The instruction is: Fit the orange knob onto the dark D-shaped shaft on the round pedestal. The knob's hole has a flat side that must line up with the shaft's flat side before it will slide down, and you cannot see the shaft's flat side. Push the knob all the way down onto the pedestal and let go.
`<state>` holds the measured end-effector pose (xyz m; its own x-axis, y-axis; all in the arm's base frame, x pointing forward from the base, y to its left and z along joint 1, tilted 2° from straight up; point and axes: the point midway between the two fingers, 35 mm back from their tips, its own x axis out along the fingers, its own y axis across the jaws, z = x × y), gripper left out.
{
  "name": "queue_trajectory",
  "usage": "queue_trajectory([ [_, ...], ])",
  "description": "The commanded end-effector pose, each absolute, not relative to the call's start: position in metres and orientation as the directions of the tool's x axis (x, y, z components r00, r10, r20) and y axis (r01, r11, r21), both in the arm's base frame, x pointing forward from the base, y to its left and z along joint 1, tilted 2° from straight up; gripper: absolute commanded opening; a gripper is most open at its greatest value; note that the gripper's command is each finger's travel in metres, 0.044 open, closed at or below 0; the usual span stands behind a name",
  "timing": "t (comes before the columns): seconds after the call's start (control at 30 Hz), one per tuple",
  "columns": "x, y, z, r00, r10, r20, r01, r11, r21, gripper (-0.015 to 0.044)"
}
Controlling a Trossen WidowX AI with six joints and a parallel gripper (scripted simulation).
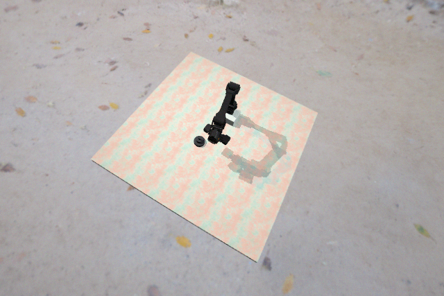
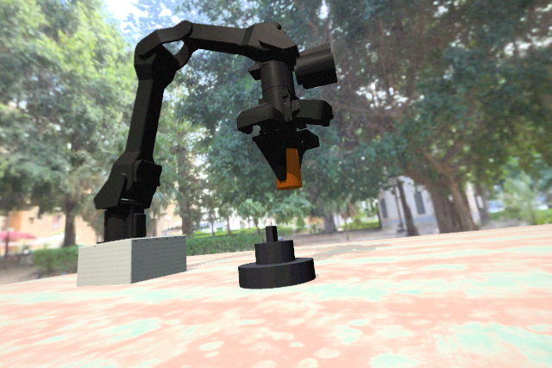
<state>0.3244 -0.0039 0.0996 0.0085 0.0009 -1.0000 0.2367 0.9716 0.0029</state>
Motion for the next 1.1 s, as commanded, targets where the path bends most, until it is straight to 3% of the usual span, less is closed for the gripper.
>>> queue_trajectory([
  [0.0, 0.327, -0.017, 0.096, 0.009, -0.004, -1.000, 0.233, 0.973, -0.002, 0.0000],
  [1.07, 0.327, -0.114, 0.070, 0.009, -0.014, -1.000, 0.234, 0.972, -0.011, 0.0000],
])
